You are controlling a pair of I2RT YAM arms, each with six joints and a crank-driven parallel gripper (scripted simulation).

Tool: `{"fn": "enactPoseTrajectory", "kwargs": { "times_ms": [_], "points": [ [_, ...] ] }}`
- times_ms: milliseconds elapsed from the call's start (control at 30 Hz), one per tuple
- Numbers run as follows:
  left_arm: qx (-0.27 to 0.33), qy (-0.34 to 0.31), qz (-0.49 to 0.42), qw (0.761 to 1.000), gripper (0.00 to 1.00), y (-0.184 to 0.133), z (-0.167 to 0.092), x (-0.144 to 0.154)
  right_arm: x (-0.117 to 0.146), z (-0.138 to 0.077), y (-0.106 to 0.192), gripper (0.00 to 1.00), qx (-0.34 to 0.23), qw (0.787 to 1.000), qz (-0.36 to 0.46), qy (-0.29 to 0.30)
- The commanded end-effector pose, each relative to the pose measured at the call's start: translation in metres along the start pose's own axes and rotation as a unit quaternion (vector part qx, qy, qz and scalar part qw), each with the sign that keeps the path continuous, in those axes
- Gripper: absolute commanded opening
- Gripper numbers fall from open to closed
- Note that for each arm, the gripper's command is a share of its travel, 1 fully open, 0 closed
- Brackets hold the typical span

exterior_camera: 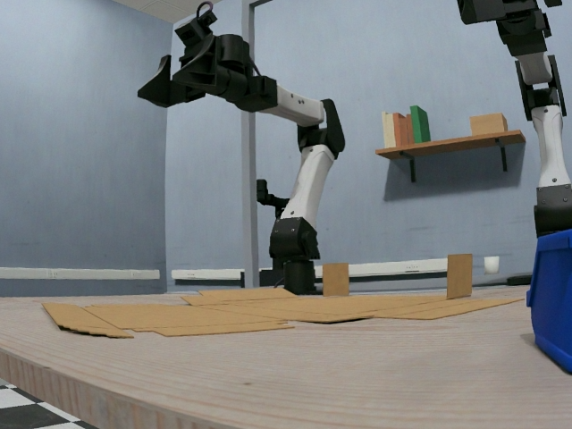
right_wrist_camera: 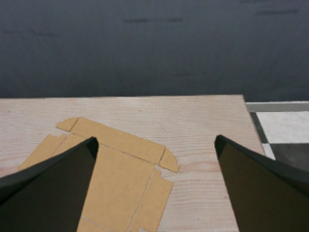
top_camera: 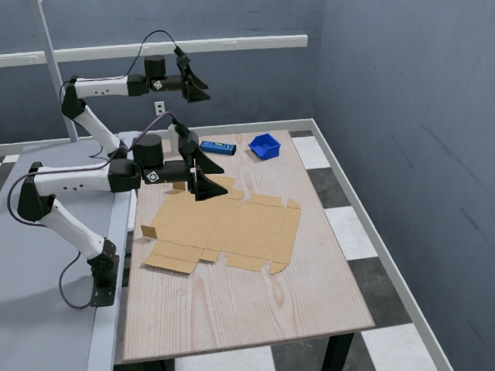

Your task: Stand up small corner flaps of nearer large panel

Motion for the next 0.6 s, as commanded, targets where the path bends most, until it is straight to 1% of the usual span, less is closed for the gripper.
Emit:
{"fn": "enactPoseTrajectory", "kwargs": {
  "times_ms": [0, 533, 567],
  "points": [
    [-0.002, -0.011, -0.001, 1.000, 1.00, 0.0008, -0.0010, -0.0059, -0.0034, -0.0007, -0.0006, 1.00, 0.001, 1.000, -0.001, -0.006],
    [-0.002, -0.011, -0.001, 1.000, 1.00, 0.0008, -0.0010, -0.0059, -0.0034, -0.0007, -0.0006, 1.00, 0.001, 1.000, -0.001, -0.006],
    [0.009, 0.010, 0.006, 1.000, 0.81, -0.0043, 0.0033, -0.0063, -0.0024, -0.0002, 0.0030, 0.81, 0.007, 1.000, 0.008, 0.014]
  ]
}}
Point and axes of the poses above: on each arm, the point where the finger pads meet when closed, its own z axis out along the fingers, its own y axis across the jaws, x = y × z, the point moved 10 cm from there along -z, back along the fingers, and after that the axes turned 1 degree about z, right-handed, at the moved point
